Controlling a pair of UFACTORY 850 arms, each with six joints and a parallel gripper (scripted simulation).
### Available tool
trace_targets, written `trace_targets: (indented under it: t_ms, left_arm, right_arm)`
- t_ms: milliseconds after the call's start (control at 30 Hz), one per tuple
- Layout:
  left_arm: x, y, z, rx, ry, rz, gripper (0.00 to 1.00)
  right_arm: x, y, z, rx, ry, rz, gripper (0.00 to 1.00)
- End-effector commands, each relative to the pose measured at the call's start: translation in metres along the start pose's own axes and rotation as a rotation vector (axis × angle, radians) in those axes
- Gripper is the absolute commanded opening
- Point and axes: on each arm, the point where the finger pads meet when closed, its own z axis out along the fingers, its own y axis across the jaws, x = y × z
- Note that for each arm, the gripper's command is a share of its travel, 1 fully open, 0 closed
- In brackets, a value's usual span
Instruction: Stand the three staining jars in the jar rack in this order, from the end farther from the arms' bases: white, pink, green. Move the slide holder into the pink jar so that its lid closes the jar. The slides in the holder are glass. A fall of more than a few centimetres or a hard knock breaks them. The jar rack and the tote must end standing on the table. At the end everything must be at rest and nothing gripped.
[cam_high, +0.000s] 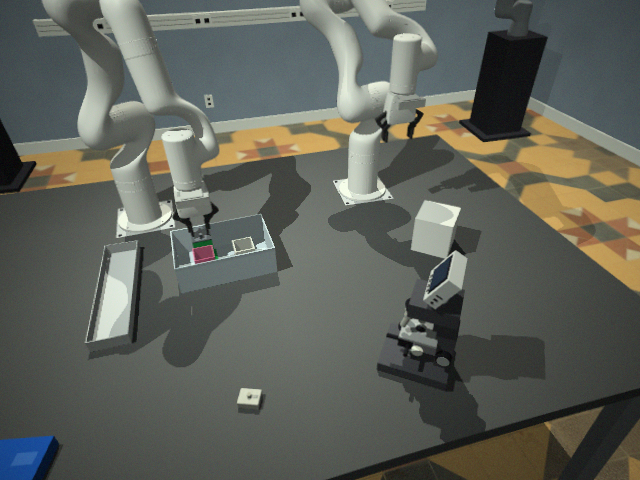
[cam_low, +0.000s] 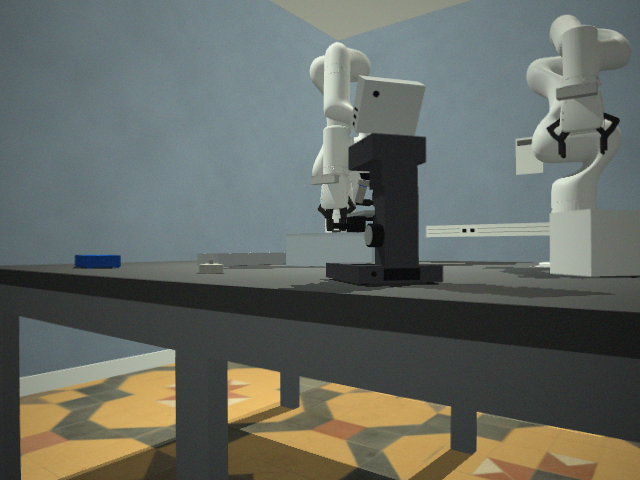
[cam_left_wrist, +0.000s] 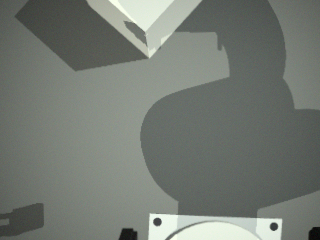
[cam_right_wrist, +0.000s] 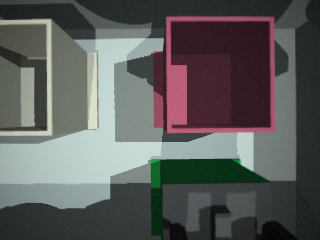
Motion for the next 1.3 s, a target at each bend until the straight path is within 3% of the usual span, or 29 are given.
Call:
trace_targets:
  t_ms: [0,500,533,1100,1133,1267]
  left_arm:
    - [0.0005,-0.0002,-0.0007,0.0,0.001,0.0,1.0]
    - [0.0005,-0.0002,-0.0007,0.0,0.001,0.0,1.0]
    - [0.0005,-0.0002,-0.0007,0.0,0.001,0.0,1.0]
    - [0.0005,-0.0002,-0.0007,0.0,0.001,0.0,1.0]
    - [0.0005,-0.0002,-0.0007,0.0,0.001,0.0,1.0]
    - [0.0005,-0.0002,-0.0007,0.0,0.001,0.0,1.0]
  right_arm:
    - [0.0008,-0.0005,0.0058,0.001,0.001,0.0,0.45]
    - [0.0008,-0.0005,0.009,0.001,0.002,0.0,0.45]
    - [0.0008,-0.0005,0.009,0.001,0.002,0.0,0.14]
    - [0.0008,-0.0005,0.009,0.001,0.002,0.0,0.14]
    - [0.0008,-0.0005,0.009,0.001,0.002,0.0,0.0]
    - [0.0008,-0.0004,0.009,0.001,0.002,0.0,0.0]
